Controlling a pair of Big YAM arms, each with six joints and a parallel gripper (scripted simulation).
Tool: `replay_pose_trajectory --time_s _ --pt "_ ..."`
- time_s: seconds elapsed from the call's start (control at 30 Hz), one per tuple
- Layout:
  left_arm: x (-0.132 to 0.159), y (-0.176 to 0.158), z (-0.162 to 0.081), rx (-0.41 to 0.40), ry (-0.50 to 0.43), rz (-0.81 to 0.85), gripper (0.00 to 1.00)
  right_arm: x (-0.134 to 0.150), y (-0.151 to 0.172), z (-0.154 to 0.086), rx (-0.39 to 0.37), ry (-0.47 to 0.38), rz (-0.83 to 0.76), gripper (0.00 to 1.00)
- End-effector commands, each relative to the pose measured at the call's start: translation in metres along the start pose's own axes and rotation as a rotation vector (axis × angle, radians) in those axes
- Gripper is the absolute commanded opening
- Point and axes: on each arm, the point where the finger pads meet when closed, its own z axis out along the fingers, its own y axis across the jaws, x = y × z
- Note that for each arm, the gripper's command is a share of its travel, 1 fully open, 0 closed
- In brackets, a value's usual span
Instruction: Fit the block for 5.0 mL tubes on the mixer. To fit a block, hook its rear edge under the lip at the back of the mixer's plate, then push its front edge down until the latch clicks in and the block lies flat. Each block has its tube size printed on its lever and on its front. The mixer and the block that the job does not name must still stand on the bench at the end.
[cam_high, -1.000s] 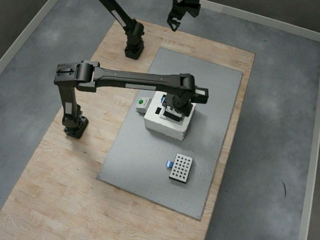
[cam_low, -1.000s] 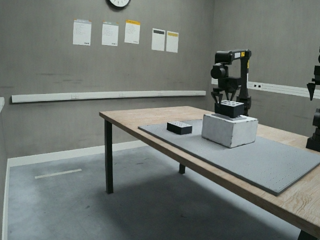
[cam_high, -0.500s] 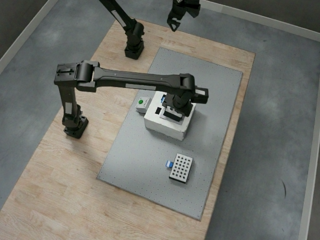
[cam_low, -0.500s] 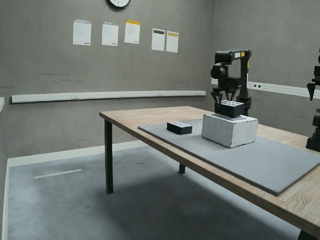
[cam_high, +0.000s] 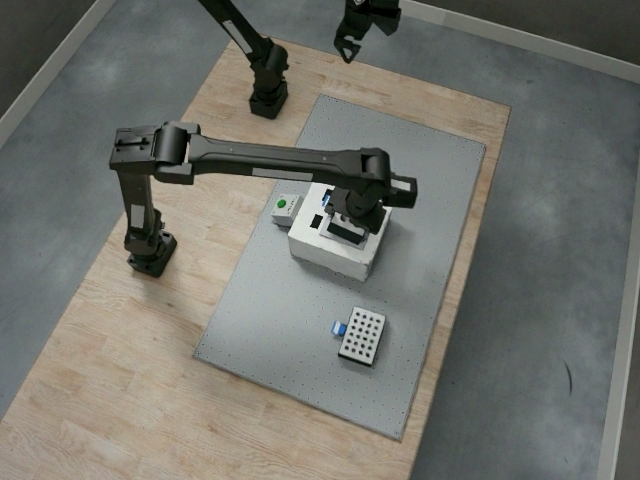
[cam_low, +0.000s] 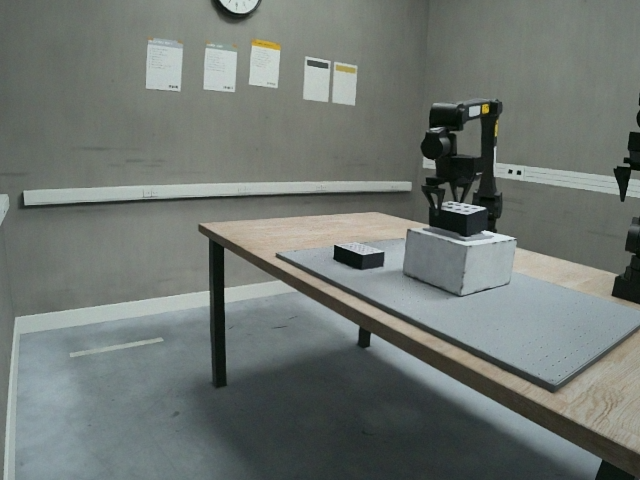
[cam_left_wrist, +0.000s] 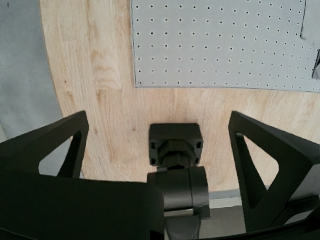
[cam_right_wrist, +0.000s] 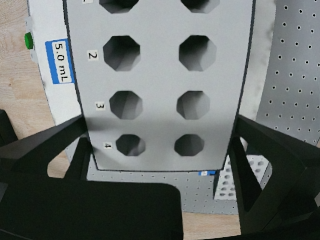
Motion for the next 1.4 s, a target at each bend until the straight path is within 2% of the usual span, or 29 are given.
replay_pose_trajectory --time_s 0.0,0.2,0.7,1.03,1.37 --pt "-0.016 0.002 -0.029 -0.012 -0.078 -0.001 1.00 -0.008 -0.014 -0.076 0.157 -0.075 -0.010 0.00" --pt "-0.016 0.002 -0.029 -0.012 -0.079 -0.001 1.00 -0.009 -0.013 -0.078 0.159 -0.081 -0.011 0.00" --pt "-0.003 0.000 -0.005 -0.003 -0.021 -0.002 1.00 -0.007 -0.003 -0.084 0.145 -0.074 -0.011 0.00" --pt "-0.011 0.002 -0.017 -0.008 -0.052 -0.002 1.00 -0.009 -0.008 -0.087 0.172 -0.083 -0.015 0.00" --pt "-0.015 0.002 -0.025 -0.011 -0.073 -0.002 1.00 -0.010 -0.014 -0.070 0.142 -0.068 -0.012 0.00"
